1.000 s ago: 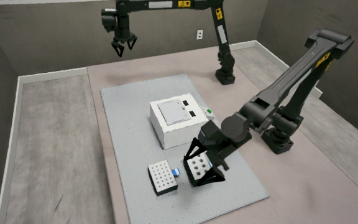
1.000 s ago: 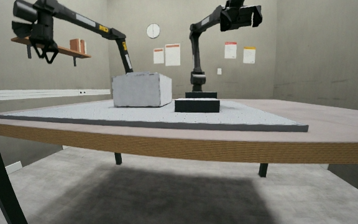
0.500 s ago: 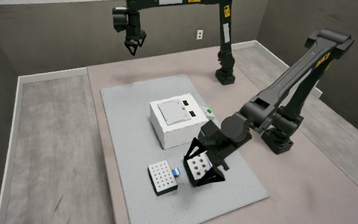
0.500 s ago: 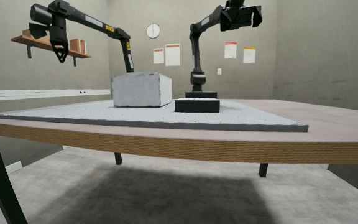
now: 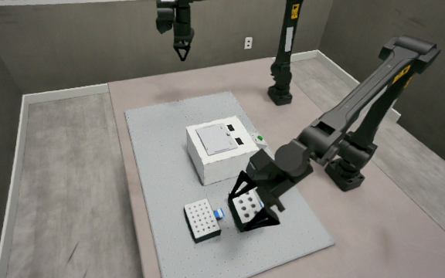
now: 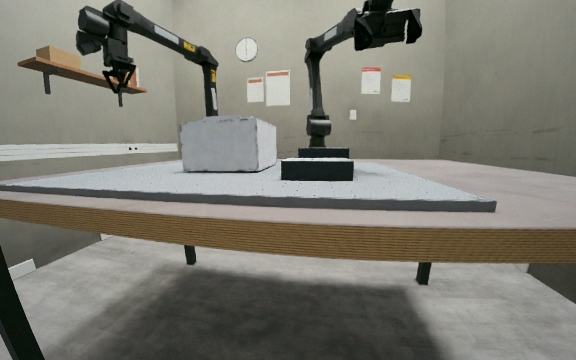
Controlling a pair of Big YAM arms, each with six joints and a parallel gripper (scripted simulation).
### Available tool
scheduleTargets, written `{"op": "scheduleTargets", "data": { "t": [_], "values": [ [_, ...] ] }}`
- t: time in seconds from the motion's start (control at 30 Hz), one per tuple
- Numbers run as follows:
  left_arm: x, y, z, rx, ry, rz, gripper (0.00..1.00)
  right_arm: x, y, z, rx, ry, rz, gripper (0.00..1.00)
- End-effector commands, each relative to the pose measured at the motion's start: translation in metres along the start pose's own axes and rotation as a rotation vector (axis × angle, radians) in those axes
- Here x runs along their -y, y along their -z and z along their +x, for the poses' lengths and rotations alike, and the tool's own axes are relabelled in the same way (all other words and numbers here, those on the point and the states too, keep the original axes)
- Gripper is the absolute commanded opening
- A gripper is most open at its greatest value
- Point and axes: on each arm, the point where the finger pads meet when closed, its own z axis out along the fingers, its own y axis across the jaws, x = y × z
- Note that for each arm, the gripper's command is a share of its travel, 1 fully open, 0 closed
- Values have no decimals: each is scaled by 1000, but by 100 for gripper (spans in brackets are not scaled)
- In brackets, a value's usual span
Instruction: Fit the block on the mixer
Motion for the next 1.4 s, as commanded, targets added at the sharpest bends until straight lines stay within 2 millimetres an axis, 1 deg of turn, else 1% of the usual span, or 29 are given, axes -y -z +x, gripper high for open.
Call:
{"op": "scheduleTargets", "data": {
  "t": [0.0,0.03,0.17,0.3,0.33,0.43,0.5,0.6,0.7,0.8,0.9,0.93,1.0,1.07,1.13,1.17,1.23,1.3,1.37],
  "values": [
    [-1,8,-2,10,2,-8,100,5,11,11,9,64,0,100],
    [-1,8,-2,10,2,-8,100,6,14,11,18,40,-2,100],
    [-1,8,-2,10,2,-8,100,13,21,34,17,137,-1,100],
    [-1,8,-2,10,1,-8,100,19,29,54,22,113,-3,100],
    [-1,8,-2,10,1,-8,100,20,29,58,20,140,-2,100],
    [-1,8,-2,10,1,-8,100,23,27,73,7,218,1,100],
    [-1,8,-2,10,1,-8,100,25,25,82,1,214,2,100],
    [-1,8,-2,10,0,-8,100,23,23,82,-1,234,2,100],
    [-1,8,-2,10,0,-9,100,23,23,101,-6,323,3,100],
    [-1,8,-2,10,0,-9,100,26,29,119,5,314,1,100],
    [-1,8,-2,10,-1,-9,100,32,33,133,14,387,1,100],
    [-1,8,-2,10,-1,-9,100,33,33,137,13,411,1,100],
    [-1,8,-2,10,-1,-9,100,36,31,146,10,404,1,100],
    [-1,8,-2,10,-1,-9,100,39,26,156,-5,453,2,100],
    [-1,8,-2,10,-1,-9,100,39,26,156,-5,453,2,100],
    [-1,8,-2,10,-1,-9,100,39,23,155,-12,462,2,100],
    [-1,8,-2,9,-1,-9,100,43,19,166,-19,488,3,100],
    [-1,8,-2,9,-2,-9,100,47,18,178,-15,471,3,100],
    [-1,8,-2,9,-2,-10,100,47,22,178,-5,457,2,100]
  ]
}}
